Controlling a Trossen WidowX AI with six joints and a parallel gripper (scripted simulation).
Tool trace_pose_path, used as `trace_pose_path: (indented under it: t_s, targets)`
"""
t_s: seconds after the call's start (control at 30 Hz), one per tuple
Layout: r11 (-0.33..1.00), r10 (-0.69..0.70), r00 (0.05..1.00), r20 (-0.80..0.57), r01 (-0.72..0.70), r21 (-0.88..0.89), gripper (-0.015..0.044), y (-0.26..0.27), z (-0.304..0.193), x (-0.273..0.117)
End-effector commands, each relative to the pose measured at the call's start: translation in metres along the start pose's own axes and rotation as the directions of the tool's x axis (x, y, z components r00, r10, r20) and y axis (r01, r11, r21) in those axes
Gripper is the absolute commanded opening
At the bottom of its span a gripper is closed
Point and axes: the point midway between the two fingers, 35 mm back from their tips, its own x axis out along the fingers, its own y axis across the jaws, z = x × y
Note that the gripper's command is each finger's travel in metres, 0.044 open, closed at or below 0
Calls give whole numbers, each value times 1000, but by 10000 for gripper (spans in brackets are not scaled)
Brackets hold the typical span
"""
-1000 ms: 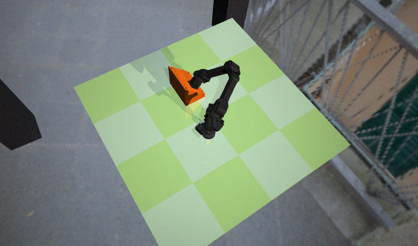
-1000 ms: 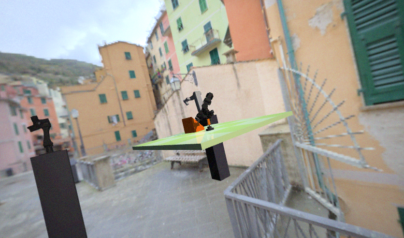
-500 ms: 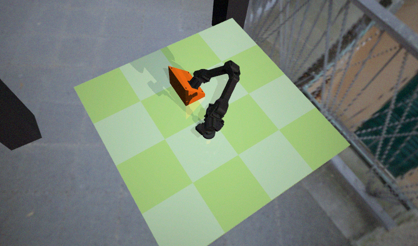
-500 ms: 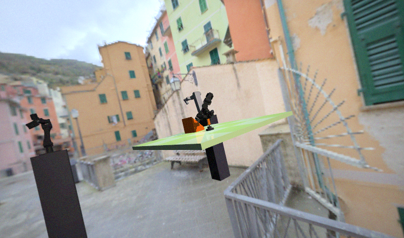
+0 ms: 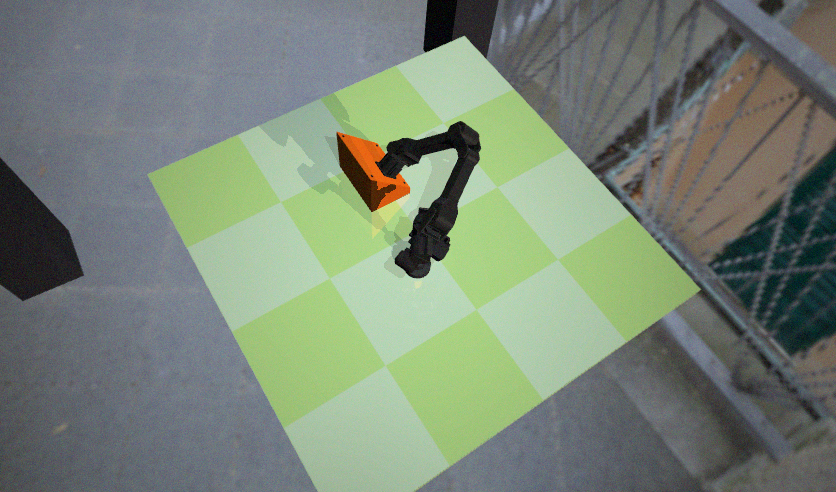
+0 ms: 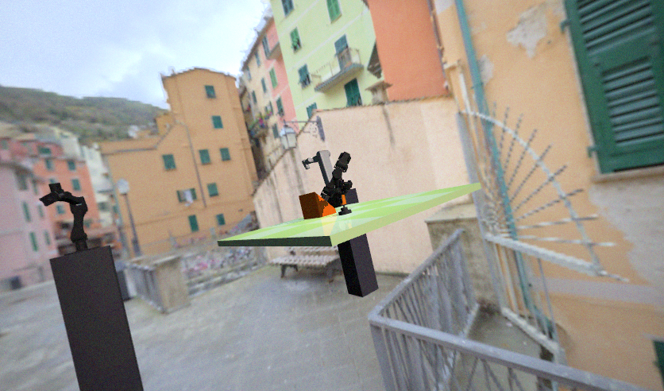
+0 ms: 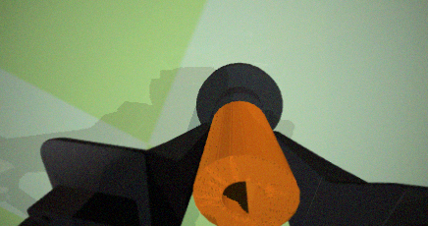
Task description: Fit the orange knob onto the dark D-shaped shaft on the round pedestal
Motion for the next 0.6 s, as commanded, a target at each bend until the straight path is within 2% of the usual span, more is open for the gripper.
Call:
trace_pose_path:
  t_s: [0.0, 0.57]
  targets:
    - [999, -8, 1000, 9, 8, -32, 0, -3, 4, -3]
    - [999, -8, 1000, 9, 8, -32, 0, -2, 1, -1]
